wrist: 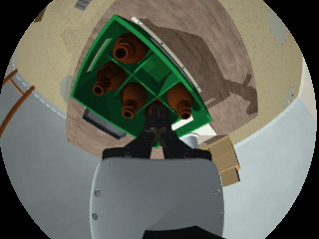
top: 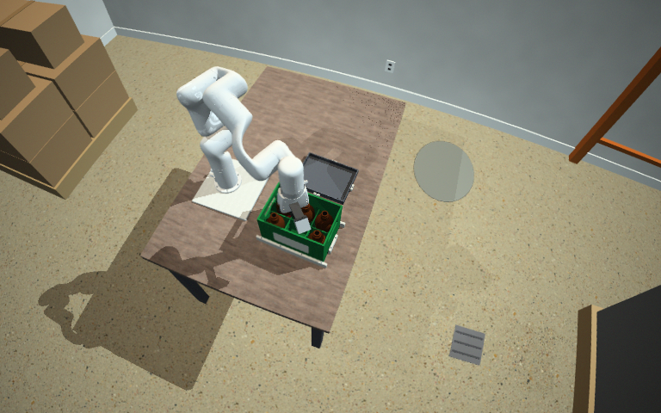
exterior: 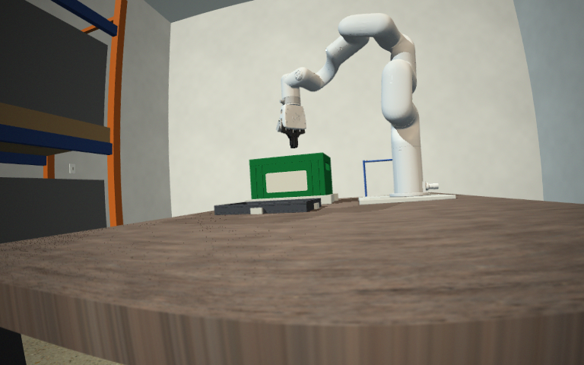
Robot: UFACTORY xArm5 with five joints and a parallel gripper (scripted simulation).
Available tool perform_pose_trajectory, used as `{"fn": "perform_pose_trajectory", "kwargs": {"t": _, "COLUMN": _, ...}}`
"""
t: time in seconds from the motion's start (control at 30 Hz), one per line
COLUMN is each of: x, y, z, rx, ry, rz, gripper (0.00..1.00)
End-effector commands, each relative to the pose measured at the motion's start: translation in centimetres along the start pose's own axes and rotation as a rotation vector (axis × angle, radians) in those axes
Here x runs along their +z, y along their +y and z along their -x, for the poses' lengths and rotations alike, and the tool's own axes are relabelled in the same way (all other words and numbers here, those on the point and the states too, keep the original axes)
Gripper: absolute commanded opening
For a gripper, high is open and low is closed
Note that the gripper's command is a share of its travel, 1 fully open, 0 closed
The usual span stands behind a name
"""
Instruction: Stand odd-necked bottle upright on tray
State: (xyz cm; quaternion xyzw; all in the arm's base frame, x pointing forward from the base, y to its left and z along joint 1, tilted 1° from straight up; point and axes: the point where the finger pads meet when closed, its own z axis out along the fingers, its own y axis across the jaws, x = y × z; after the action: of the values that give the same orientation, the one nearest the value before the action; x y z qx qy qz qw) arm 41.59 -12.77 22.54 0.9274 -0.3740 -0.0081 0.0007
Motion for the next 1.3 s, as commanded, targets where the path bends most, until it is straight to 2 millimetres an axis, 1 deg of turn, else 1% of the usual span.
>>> {"fn": "perform_pose_trajectory", "kwargs": {"t": 0.0, "x": -0.2, "y": 0.0, "z": -0.1, "rx": 0.0, "ry": 0.004, "rz": -0.002, "gripper": 0.0}}
{"fn": "perform_pose_trajectory", "kwargs": {"t": 0.67, "x": -0.2, "y": -0.1, "z": 0.0, "rx": 0.0, "ry": 0.004, "rz": -0.002, "gripper": 0.0}}
{"fn": "perform_pose_trajectory", "kwargs": {"t": 0.7, "x": -0.2, "y": -0.6, "z": 0.4, "rx": 0.0, "ry": 0.004, "rz": -0.002, "gripper": 0.0}}
{"fn": "perform_pose_trajectory", "kwargs": {"t": 0.77, "x": -0.1, "y": -2.8, "z": 2.3, "rx": 0.0, "ry": 0.003, "rz": -0.001, "gripper": 0.0}}
{"fn": "perform_pose_trajectory", "kwargs": {"t": 0.8, "x": -0.1, "y": -3.5, "z": 3.0, "rx": 0.0, "ry": 0.003, "rz": 0.0, "gripper": 0.0}}
{"fn": "perform_pose_trajectory", "kwargs": {"t": 0.97, "x": -0.1, "y": -6.3, "z": 6.2, "rx": 0.0, "ry": 0.003, "rz": 0.001, "gripper": 0.0}}
{"fn": "perform_pose_trajectory", "kwargs": {"t": 1.13, "x": -0.1, "y": -6.5, "z": 6.4, "rx": 0.0, "ry": 0.003, "rz": 0.002, "gripper": 0.0}}
{"fn": "perform_pose_trajectory", "kwargs": {"t": 1.17, "x": -0.1, "y": -6.5, "z": 6.4, "rx": 0.0, "ry": 0.003, "rz": 0.002, "gripper": 0.65}}
{"fn": "perform_pose_trajectory", "kwargs": {"t": 1.27, "x": -0.1, "y": -6.5, "z": 6.4, "rx": 0.0, "ry": 0.003, "rz": 0.002, "gripper": 0.65}}
